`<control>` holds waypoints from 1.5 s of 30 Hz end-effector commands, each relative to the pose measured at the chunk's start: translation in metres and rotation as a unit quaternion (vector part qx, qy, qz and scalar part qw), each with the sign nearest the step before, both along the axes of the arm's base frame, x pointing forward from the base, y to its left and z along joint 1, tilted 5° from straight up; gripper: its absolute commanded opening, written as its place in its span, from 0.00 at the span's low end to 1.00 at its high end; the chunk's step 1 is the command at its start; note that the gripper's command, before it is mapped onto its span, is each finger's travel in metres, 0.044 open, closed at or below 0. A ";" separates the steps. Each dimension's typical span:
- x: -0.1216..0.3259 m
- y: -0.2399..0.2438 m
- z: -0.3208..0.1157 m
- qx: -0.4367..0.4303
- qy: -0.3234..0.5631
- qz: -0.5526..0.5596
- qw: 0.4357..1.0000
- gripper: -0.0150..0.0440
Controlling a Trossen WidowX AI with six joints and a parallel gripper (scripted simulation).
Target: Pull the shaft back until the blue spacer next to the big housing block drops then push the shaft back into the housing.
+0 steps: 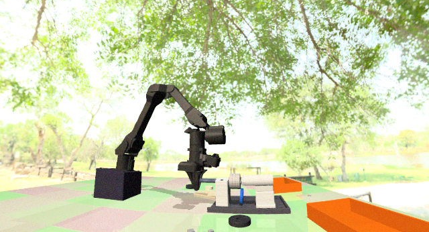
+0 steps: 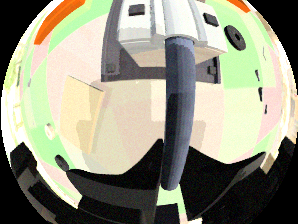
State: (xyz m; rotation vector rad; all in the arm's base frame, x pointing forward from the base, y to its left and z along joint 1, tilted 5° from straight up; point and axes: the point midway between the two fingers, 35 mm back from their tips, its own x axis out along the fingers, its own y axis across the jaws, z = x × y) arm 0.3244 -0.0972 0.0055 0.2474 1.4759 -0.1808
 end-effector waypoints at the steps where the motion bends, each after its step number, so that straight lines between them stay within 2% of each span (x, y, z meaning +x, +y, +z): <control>1: 0.004 -0.001 0.002 -0.001 -0.004 0.001 1.000 0.25; 45: 0.016 -0.005 0.004 -0.001 -0.004 0.001 1.000 0.25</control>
